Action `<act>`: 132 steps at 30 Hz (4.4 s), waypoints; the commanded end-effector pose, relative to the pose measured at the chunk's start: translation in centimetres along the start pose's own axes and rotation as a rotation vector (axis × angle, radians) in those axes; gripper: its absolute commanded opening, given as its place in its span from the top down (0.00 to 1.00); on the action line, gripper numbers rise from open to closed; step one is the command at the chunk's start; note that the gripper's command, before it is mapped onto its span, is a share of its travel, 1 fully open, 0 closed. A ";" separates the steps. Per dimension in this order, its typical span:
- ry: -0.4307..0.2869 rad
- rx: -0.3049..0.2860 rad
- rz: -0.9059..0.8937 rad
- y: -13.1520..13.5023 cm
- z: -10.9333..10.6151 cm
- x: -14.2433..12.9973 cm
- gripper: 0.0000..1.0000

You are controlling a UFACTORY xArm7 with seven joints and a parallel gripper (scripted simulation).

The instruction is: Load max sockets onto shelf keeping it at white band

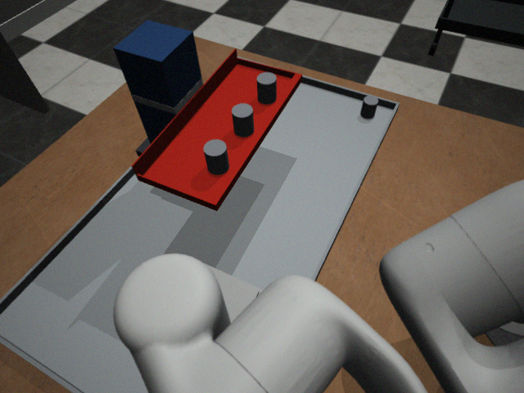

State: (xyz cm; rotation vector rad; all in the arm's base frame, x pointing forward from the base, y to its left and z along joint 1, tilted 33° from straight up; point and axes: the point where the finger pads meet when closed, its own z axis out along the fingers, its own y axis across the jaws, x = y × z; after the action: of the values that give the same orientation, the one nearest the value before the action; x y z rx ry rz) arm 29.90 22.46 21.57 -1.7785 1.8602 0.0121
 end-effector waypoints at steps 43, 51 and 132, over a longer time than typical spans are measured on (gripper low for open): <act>-0.002 0.001 0.000 0.1 -3.5 0.0 1.00; -0.002 0.001 0.000 0.4 -4.3 0.0 1.00; -0.005 0.005 0.001 6.5 -22.6 0.7 1.00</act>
State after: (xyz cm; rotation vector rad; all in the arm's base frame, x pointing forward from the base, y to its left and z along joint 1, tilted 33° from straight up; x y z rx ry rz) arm 14.88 14.82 37.84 -1.7788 1.8603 0.0131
